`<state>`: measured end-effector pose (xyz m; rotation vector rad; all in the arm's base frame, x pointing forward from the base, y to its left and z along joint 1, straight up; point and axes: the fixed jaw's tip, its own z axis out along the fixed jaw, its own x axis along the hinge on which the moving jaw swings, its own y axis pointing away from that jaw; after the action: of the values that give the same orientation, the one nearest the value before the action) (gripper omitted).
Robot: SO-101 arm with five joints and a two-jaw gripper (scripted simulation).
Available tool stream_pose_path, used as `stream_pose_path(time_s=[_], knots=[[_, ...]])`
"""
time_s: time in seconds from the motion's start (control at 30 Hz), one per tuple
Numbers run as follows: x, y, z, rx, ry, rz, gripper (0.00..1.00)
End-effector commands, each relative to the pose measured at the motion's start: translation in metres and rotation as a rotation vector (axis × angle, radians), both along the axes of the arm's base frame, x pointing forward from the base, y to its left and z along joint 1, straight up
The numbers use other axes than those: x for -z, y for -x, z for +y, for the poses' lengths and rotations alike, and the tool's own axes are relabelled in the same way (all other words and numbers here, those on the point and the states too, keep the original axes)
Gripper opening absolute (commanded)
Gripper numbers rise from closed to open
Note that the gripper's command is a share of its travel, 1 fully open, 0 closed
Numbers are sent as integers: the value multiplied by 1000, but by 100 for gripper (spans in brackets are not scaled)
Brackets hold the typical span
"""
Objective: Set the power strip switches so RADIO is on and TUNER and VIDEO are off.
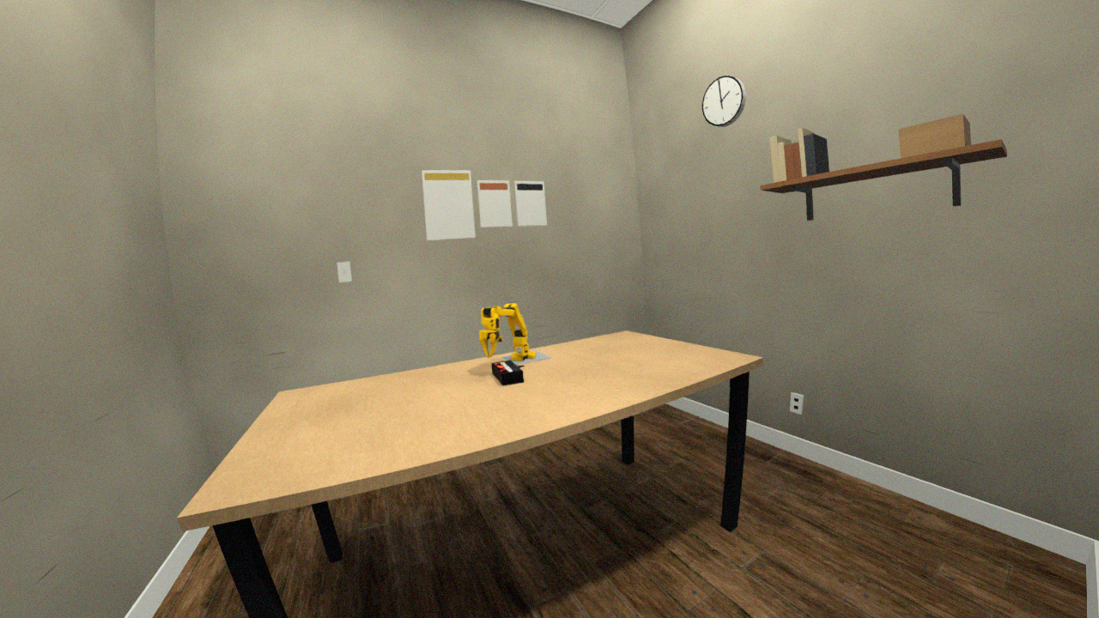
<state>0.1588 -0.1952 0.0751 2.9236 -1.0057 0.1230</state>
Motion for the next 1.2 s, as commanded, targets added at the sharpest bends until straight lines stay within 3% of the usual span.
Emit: stream_pose_path(time_s=[0.0,0.57,1.17], knots=[[2,2,-9,-140,11,10,0],[5,13,-28,-558,49,45,0],[6,20,-38,-786,68,67,0]])
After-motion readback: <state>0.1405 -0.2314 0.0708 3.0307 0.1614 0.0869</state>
